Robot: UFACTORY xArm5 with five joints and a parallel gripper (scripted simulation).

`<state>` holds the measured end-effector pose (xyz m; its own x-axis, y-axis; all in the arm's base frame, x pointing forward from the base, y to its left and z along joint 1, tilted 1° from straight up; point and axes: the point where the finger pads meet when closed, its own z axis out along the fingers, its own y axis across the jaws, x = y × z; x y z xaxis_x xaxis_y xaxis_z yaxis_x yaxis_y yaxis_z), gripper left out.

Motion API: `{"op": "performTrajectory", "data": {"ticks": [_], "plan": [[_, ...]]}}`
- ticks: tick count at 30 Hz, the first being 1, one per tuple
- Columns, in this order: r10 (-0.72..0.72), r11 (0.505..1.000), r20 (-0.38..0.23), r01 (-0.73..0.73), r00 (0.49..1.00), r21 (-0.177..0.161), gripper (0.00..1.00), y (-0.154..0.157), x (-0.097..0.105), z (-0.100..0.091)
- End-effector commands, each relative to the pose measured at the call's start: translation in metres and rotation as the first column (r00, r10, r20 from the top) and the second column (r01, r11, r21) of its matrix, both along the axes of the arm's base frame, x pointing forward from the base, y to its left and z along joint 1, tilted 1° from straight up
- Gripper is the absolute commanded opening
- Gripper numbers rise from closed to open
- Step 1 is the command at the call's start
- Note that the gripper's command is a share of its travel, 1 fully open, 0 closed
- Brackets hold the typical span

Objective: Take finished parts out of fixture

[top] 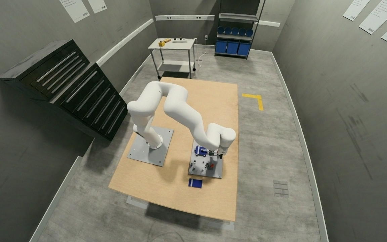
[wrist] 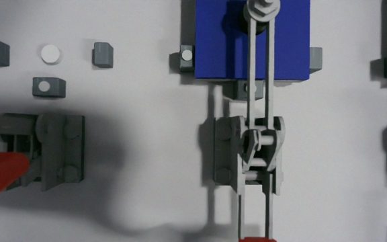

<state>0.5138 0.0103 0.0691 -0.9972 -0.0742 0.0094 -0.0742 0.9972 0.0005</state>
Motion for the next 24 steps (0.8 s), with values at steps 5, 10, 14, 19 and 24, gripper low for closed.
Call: {"op": "performTrajectory", "data": {"ticks": [5, 10, 14, 19, 24], "plan": [[0.0, 1.0, 0.005, 0.0, 1.0, 0.0, 0.48, 0.0, 0.002, 0.002], [0.0, 1.0, 0.005, 0.0, 1.0, 0.0, 0.48, 0.0, 0.002, 0.001], [0.0, 1.0, 0.005, 0.0, 1.0, 0.0, 0.48, 0.0, 0.002, -0.004], [0.0, 1.0, 0.005, 0.0, 1.0, 0.0, 0.48, 0.0, 0.002, -0.009], [0.0, 1.0, 0.005, 0.0, 1.0, 0.0, 0.48, -0.001, 0.003, -0.019]]}}
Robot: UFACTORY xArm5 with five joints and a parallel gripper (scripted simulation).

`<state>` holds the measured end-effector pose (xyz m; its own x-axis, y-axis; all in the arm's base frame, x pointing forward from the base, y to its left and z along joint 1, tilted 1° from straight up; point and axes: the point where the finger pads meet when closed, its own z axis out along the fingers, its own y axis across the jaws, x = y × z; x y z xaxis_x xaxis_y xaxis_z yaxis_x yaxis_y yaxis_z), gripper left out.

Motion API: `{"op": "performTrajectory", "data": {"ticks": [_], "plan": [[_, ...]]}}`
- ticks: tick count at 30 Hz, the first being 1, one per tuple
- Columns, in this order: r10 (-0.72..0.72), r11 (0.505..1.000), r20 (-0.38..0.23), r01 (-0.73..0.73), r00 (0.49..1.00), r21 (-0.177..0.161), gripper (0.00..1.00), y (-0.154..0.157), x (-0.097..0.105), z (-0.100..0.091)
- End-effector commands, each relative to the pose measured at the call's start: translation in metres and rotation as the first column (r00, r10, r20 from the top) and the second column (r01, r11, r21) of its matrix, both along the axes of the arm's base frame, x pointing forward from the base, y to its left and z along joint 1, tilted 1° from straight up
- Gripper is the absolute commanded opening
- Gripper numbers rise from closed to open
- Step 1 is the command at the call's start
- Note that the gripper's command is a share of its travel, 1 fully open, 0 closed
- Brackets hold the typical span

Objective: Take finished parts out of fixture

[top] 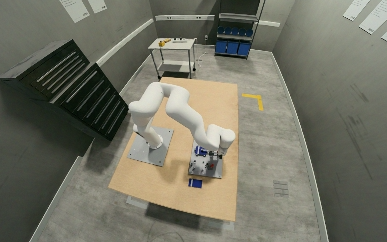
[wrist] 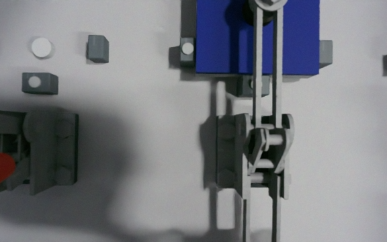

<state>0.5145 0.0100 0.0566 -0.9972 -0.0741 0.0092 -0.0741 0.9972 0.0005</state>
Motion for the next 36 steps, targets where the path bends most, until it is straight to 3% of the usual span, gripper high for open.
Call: {"op": "performTrajectory", "data": {"ticks": [1, 21, 22, 36], "plan": [[0.0, 1.0, 0.005, 0.0, 1.0, 0.0, 0.48, -0.0002, 0.0022, -0.0081], [0.0, 1.0, 0.005, 0.0, 1.0, 0.0, 0.48, -0.0003, 0.0025, -0.0123], [0.0, 1.0, 0.005, 0.0, 1.0, 0.0, 0.0, -0.0003, 0.0025, -0.0123], [0.0, 1.0, 0.005, 0.0, 1.0, 0.0, 0.0, -0.0005, 0.0025, -0.0121]]}}
